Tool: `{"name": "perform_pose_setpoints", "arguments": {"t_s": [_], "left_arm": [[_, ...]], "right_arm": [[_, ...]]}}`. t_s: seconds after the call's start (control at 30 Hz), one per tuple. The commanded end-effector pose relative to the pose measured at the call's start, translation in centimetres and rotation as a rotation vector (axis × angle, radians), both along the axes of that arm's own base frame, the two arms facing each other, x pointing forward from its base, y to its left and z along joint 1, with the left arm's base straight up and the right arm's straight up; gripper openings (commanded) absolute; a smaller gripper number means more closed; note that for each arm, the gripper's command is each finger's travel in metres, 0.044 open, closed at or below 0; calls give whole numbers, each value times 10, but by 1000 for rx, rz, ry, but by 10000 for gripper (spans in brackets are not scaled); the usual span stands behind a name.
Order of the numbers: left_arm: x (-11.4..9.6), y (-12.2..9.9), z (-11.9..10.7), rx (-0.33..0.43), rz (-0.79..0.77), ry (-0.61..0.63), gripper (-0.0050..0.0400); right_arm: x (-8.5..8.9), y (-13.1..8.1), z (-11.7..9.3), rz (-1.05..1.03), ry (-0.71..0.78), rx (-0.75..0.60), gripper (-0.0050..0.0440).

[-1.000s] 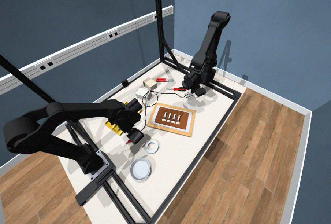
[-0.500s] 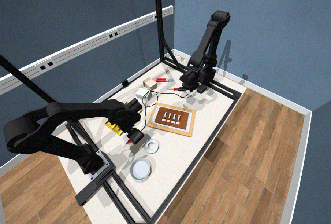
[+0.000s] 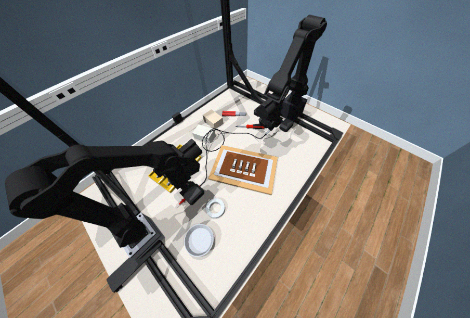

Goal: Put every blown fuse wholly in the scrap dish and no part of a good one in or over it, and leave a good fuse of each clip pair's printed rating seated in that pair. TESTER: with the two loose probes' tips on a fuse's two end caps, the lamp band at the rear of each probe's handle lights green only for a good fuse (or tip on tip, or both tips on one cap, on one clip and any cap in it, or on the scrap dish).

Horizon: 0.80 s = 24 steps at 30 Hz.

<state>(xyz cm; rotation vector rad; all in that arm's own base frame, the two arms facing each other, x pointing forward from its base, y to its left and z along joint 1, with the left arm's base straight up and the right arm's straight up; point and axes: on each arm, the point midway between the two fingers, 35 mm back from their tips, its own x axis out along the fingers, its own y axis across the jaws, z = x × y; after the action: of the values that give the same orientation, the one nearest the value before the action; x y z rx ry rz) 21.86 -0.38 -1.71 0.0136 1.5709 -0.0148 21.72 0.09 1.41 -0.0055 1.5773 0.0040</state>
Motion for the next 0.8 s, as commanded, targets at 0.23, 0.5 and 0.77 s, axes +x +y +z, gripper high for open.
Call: {"name": "perform_pose_setpoints", "arguments": {"t_s": [0.23,0.5,0.77], "left_arm": [[-1,0,-11,2,1,1,-50],[-1,0,-17,2,1,1,-50],[-1,0,-25,2,1,1,-50]], "right_arm": [[5,0,5,-3,-23,1,154],[5,0,5,-3,-23,1,154],[5,0,5,-3,-23,1,154]]}}
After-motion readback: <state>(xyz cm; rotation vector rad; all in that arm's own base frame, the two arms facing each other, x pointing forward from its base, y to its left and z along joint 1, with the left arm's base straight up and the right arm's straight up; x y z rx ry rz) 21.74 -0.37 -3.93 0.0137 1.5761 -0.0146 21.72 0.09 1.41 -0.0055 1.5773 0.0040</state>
